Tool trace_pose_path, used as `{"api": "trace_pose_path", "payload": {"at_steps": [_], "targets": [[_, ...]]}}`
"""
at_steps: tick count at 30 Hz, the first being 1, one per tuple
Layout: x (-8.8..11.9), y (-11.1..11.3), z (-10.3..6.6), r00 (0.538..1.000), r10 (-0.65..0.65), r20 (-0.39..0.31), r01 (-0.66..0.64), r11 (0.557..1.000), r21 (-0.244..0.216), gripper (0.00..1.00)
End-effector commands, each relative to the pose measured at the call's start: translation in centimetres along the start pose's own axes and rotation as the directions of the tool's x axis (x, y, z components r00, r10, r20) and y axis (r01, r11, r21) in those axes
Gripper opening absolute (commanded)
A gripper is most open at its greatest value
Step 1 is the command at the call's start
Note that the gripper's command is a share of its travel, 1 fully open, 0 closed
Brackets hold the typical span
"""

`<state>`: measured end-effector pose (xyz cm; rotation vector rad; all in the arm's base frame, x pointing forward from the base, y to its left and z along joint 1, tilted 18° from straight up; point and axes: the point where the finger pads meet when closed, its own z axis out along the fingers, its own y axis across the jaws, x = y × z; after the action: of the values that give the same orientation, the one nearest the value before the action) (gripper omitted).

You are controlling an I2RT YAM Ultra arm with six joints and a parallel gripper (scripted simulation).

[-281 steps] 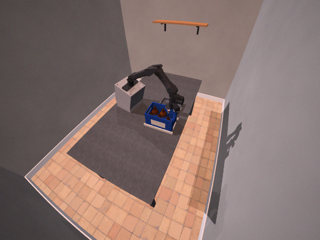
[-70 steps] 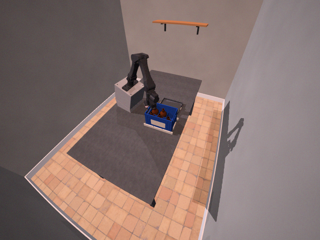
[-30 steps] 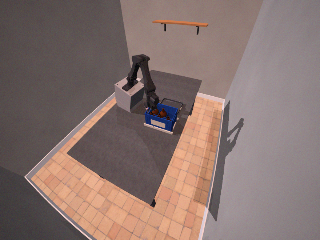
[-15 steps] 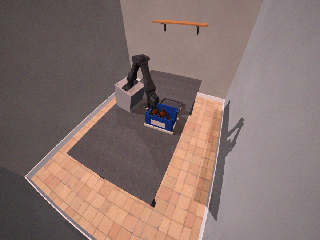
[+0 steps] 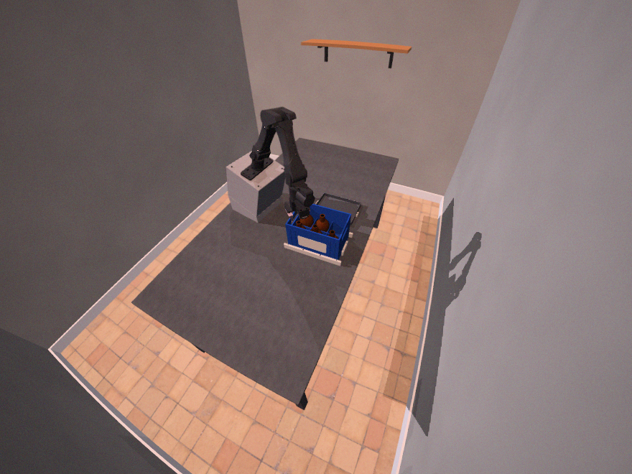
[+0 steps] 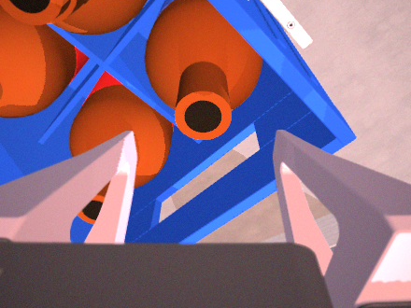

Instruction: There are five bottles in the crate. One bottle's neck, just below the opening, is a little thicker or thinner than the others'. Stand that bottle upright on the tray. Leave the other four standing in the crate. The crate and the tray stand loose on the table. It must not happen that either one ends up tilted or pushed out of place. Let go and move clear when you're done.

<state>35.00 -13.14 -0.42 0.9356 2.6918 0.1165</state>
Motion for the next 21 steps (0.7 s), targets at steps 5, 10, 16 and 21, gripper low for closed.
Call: {"api": "trace_pose_path", "payload": {"at_steps": [5, 10, 16, 21], "targets": [[-1.3, 0.7, -0.1, 0.999, -0.009, 0.035, 0.01, 1.0, -0.005, 0.61], [-1.9, 0.9, -1.0, 0.998, -0.01, 0.062, 0.01, 1.0, -0.012, 0.61], [-1.7, 0.6, -0.9, 0.999, -0.005, 0.049, 0.005, 1.0, -0.007, 0.61], [-1.7, 0.6, -0.9, 0.999, -0.005, 0.049, 0.005, 1.0, -0.007, 0.61]]}}
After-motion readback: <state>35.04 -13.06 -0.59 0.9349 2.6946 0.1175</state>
